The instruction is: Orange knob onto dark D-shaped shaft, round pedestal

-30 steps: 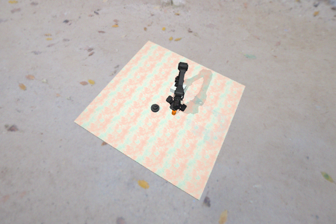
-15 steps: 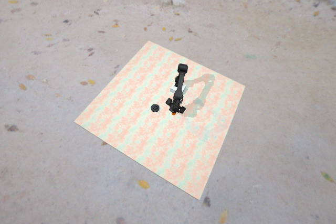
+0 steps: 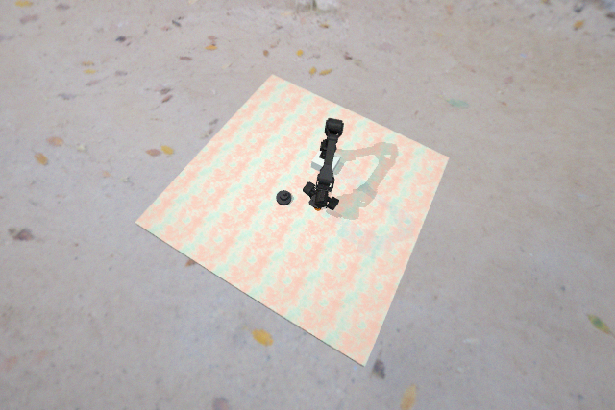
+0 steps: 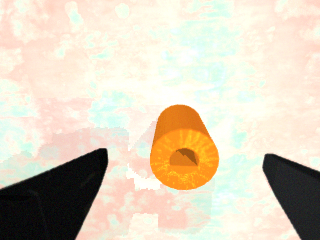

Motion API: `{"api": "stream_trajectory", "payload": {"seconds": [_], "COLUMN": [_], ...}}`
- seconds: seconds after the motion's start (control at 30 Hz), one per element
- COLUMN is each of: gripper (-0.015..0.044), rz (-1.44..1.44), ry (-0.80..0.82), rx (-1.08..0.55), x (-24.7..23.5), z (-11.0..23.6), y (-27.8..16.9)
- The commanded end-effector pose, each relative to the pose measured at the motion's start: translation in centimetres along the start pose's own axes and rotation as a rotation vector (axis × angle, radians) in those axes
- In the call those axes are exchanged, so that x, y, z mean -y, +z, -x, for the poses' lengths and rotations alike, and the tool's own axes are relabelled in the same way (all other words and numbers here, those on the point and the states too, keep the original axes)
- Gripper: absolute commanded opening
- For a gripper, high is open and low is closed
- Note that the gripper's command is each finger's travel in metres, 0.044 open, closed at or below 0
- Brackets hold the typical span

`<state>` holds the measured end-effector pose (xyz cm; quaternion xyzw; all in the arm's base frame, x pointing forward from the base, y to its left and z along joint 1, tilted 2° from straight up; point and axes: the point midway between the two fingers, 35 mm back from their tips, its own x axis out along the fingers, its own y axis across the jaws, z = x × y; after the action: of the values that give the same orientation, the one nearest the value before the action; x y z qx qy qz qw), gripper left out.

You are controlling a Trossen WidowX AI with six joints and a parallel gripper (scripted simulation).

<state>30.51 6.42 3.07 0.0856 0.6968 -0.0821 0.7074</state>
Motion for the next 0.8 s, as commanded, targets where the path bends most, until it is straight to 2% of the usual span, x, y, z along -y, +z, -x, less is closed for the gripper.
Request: {"api": "stream_trajectory", "payload": {"seconds": [0.0, 0.77], "gripper": [0.0440, 0.0440], "rz": [0.003, 0.003], "ry": [-0.001, -0.001], "rx": [-0.010, -0.010], "x": [0.0, 0.0], "z": [-1.0, -4.6], "y": [-0.2, -0.3]}}
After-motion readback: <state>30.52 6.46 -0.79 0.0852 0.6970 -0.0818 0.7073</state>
